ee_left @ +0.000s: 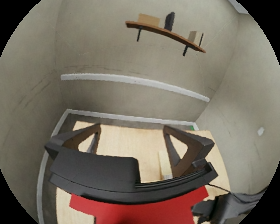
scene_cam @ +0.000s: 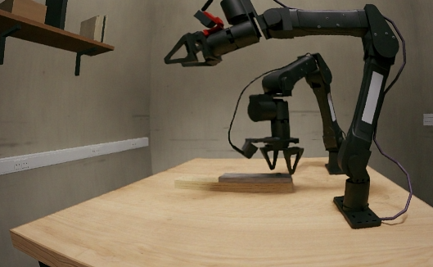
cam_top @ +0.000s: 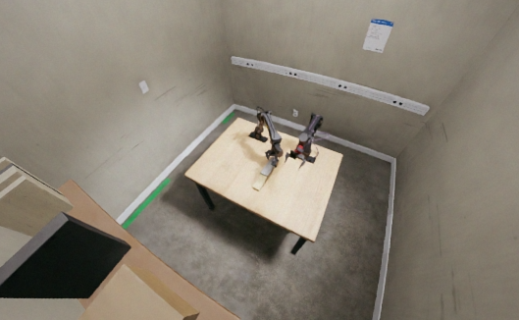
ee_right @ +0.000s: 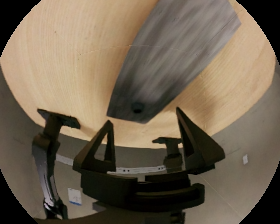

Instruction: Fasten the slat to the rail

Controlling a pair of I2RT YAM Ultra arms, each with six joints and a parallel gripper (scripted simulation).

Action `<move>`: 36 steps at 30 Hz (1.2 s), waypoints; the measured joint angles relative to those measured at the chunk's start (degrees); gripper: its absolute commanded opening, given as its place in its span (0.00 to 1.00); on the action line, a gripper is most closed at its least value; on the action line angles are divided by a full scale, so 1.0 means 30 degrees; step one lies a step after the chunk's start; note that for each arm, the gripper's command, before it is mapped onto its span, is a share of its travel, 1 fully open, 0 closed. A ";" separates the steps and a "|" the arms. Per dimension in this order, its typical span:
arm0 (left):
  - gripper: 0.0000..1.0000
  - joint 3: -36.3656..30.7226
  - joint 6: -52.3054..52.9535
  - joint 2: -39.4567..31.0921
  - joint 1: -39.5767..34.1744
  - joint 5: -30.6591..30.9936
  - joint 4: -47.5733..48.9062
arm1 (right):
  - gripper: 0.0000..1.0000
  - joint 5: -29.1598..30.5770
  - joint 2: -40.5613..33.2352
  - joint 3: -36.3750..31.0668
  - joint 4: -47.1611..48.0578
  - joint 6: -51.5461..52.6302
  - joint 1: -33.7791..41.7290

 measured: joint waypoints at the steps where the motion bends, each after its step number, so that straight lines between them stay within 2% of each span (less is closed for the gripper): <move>1: 1.00 -0.0291 0.0182 -0.0415 0.0211 0.0000 0.0444 | 1.00 0.0000 0.0000 0.0000 0.0000 0.0000 0.0000; 12: 1.00 -0.2623 0.1683 -0.3169 0.1836 -0.0022 0.4393 | 1.00 0.0000 0.0000 0.0000 0.0000 0.0000 0.0000; 36: 1.00 -0.2761 0.1931 -0.3191 0.1880 -0.0015 0.5275 | 1.00 0.0000 0.0000 0.0000 0.0000 0.0000 0.0000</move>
